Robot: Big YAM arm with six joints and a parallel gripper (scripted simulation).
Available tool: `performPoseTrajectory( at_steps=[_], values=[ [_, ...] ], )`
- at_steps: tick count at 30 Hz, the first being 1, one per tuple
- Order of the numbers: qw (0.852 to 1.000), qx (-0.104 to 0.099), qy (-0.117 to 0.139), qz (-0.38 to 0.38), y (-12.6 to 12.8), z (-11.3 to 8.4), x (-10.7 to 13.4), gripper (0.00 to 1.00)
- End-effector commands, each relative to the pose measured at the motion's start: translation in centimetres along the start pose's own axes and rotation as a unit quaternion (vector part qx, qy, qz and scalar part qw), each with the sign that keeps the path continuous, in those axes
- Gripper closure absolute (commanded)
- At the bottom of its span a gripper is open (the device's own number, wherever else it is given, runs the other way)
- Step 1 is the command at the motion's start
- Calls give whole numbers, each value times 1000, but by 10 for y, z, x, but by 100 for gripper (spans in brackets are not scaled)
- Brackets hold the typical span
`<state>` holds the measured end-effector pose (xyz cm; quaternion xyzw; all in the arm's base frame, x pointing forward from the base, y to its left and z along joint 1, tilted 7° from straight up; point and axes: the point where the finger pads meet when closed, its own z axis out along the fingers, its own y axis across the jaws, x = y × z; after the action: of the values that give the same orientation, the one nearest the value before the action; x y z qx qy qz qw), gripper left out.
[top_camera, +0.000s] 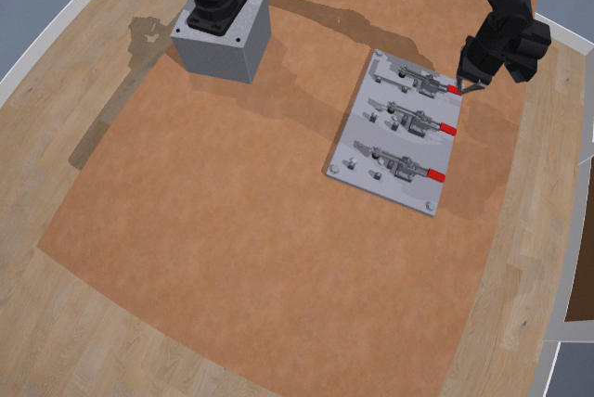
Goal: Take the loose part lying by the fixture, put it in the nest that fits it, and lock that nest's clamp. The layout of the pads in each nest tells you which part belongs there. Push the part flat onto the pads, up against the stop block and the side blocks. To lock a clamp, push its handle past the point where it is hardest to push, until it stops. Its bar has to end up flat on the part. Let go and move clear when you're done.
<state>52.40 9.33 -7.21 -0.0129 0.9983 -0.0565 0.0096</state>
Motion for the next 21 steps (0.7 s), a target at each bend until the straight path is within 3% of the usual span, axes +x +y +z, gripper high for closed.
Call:
performPoseTrajectory(
  at_steps=[1, 19, 20, 21],
  values=[
    [1000, -2, -5, 0, 6, -3, -6, 55],
    [1000, -2, -5, 0, 6, -3, -6, 55],
    [1000, -2, -5, 0, 6, -3, -6, 100],
    [1000, -2, -5, 0, 6, -3, -6, 100]
  ],
)
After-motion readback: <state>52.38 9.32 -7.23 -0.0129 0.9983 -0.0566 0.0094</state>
